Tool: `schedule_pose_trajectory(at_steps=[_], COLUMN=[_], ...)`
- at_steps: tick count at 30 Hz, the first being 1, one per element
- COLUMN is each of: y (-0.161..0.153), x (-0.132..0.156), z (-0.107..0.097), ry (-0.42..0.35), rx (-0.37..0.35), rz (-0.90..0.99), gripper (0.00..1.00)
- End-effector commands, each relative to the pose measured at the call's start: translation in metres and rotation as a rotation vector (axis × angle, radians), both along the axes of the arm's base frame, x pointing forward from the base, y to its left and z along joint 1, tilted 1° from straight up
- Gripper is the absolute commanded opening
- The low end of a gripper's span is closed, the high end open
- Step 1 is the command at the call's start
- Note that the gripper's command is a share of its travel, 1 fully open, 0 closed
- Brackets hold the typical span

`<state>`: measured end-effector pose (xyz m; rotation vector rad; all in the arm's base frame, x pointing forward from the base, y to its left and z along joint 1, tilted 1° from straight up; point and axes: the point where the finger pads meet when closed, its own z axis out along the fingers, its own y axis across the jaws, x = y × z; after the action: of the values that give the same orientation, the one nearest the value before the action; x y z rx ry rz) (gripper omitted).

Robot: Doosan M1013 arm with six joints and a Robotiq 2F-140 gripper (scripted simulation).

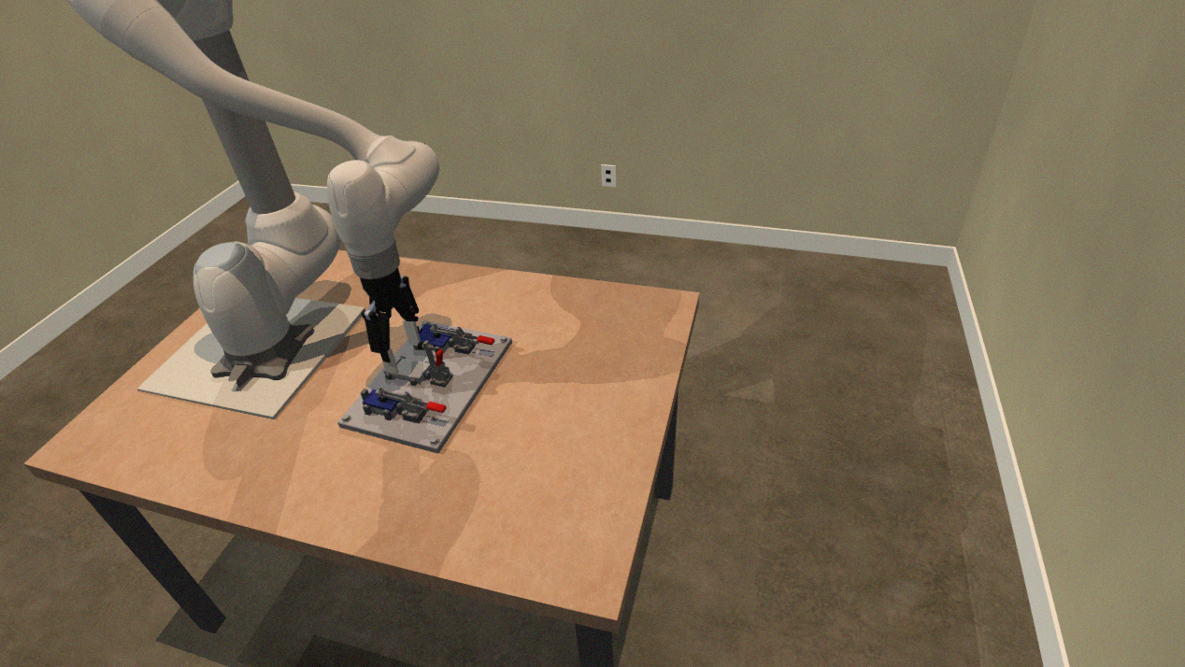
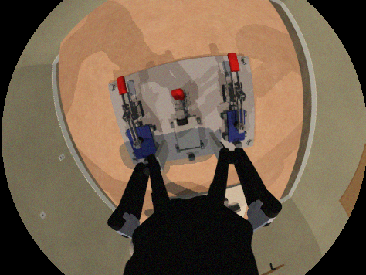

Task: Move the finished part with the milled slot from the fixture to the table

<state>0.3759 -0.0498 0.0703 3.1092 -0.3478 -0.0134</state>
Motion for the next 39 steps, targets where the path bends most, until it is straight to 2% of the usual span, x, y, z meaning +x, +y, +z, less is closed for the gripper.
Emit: schedule_pose_trajectory(at_steps=[1,39], y=[0.0,0.0], x=[0.0,0.0], z=[0.0,-0.026], ry=[0.0,0.0], rx=[0.0,0.0], rz=[0.0,0.0], gripper=[0.58,0.58])
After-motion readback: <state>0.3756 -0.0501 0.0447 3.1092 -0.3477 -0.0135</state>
